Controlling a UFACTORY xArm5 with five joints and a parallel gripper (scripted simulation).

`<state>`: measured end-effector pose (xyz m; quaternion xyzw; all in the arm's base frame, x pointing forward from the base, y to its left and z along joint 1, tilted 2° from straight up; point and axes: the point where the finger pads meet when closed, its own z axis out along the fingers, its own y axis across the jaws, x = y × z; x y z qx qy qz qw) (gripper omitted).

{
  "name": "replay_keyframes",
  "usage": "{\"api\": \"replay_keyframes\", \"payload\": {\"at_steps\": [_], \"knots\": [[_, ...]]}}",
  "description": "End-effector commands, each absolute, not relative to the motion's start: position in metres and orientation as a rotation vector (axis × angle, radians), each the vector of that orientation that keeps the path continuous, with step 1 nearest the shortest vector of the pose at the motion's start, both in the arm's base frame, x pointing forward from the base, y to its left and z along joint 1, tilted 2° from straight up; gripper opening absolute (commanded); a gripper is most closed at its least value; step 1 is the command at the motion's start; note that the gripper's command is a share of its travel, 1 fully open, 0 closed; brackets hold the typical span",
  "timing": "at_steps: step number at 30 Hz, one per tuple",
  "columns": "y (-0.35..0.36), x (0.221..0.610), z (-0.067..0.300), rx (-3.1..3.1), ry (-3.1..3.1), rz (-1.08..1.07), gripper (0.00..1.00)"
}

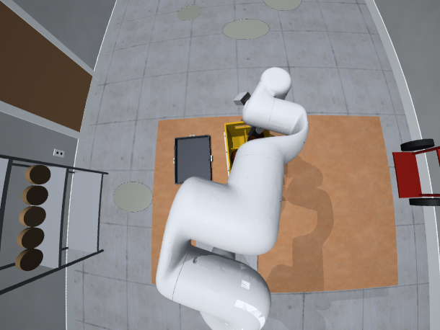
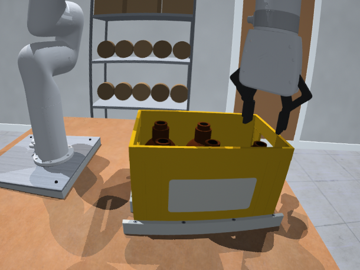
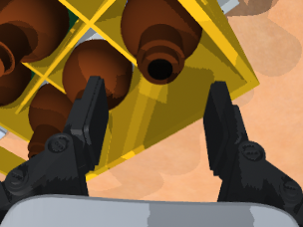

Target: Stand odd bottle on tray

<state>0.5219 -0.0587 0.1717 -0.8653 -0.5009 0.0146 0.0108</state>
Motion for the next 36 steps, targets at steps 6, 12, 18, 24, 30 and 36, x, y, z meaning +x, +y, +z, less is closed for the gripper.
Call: {"api": "replay_keyframes", "payload": {"at_steps": [6,12,18,24,30,36], "knots": [[-0.059,0.523,0.192,-2.702,-1.564,0.041,0.65],[-0.059,0.524,0.202,-2.702,-1.564,0.041,0.65],[-0.059,0.524,0.204,-2.702,-1.564,0.041,0.65],[-0.059,0.524,0.204,-2.702,-1.564,0.041,0.0],[-0.059,0.524,0.204,-2.702,-1.564,0.041,0.0],[-0.059,0.524,0.204,-2.702,-1.564,0.041,0.0]]}}
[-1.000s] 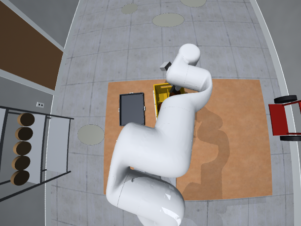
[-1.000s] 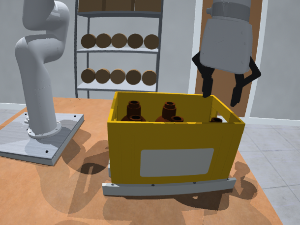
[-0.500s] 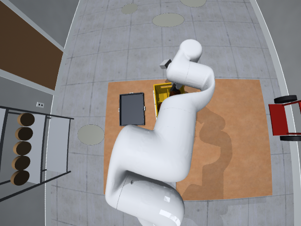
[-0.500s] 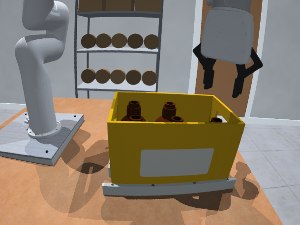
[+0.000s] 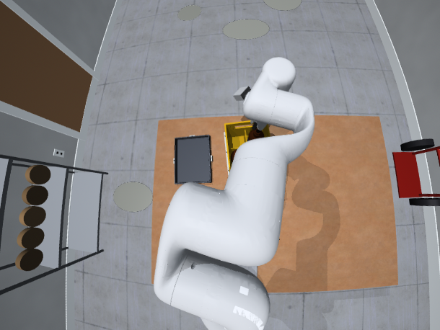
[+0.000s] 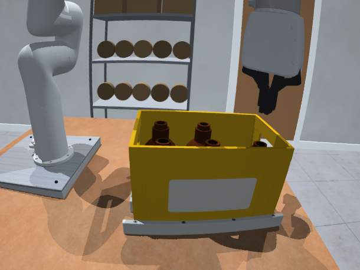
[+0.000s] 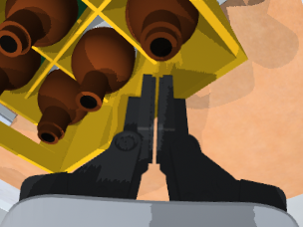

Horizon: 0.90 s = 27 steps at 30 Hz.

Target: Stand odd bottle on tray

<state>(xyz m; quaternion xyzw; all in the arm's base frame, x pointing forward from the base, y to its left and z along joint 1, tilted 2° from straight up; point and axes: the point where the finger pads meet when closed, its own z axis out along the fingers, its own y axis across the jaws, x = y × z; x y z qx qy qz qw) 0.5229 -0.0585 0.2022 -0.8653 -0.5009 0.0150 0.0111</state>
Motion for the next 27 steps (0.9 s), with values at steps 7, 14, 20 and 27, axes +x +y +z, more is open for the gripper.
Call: {"api": "replay_keyframes", "payload": {"at_steps": [7,14,20,27], "knots": [[-0.059,0.524,0.204,-2.702,-1.564,0.041,0.0],[-0.059,0.524,0.204,-2.702,-1.564,0.041,0.0],[-0.058,0.524,0.204,-2.702,-1.564,0.041,0.0],[0.017,0.503,0.204,-2.705,-1.566,0.047,0.0]]}}
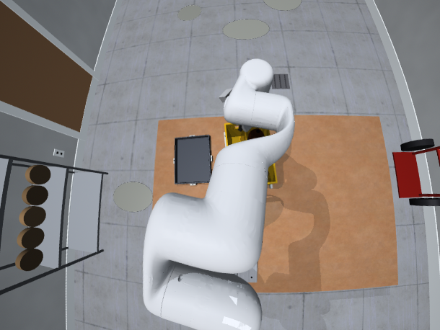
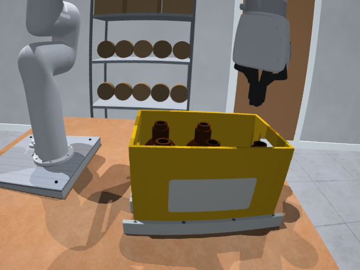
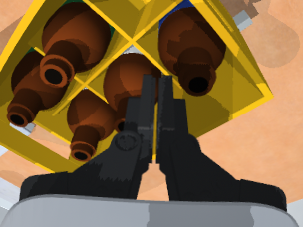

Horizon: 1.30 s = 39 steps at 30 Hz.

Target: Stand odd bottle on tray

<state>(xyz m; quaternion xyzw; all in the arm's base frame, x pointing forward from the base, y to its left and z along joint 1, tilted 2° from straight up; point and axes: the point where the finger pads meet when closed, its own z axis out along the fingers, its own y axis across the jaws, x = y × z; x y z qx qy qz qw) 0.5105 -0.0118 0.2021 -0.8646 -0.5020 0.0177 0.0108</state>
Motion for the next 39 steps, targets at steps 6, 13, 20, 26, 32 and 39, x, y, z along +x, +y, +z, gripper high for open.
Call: {"api": "replay_keyframes", "payload": {"at_steps": [6,13,20,26,32,39], "knots": [[0.0278,0.4984,0.2044,-2.705,-1.566,0.048,0.0],[0.0278,0.4984,0.2044,-2.705,-1.566,0.048,0.65],[0.0278,0.4984,0.2044,-2.705,-1.566,0.048,0.65],[0.0278,0.4984,0.2044,-2.705,-1.566,0.048,0.65],[0.0278,0.4984,0.2044,-2.705,-1.566,0.048,0.65],[0.0278,0.4984,0.2044,-2.705,-1.566,0.048,0.65]]}}
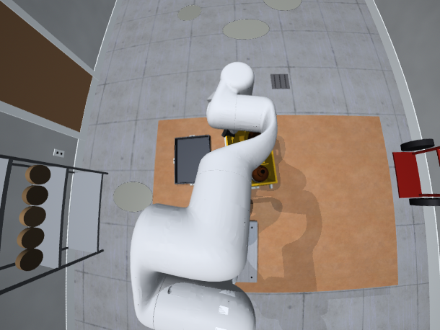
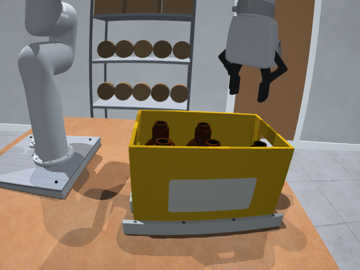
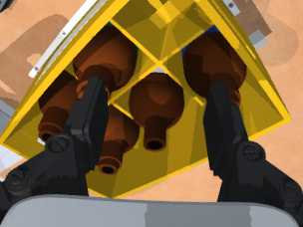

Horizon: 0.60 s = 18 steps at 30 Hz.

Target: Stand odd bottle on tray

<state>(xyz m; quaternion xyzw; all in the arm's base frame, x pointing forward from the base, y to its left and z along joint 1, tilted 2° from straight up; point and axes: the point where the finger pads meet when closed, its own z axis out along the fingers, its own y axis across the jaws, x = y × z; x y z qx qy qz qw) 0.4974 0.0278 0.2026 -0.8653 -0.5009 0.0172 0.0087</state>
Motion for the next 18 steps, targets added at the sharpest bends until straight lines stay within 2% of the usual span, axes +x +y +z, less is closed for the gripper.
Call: {"api": "replay_keyframes", "payload": {"at_steps": [1,18], "knots": [[0.0278,0.4984,0.2044,-2.705,-1.566,0.048,0.65],[0.028,0.4984,0.1998,-2.705,-1.566,0.048,0.65]]}}
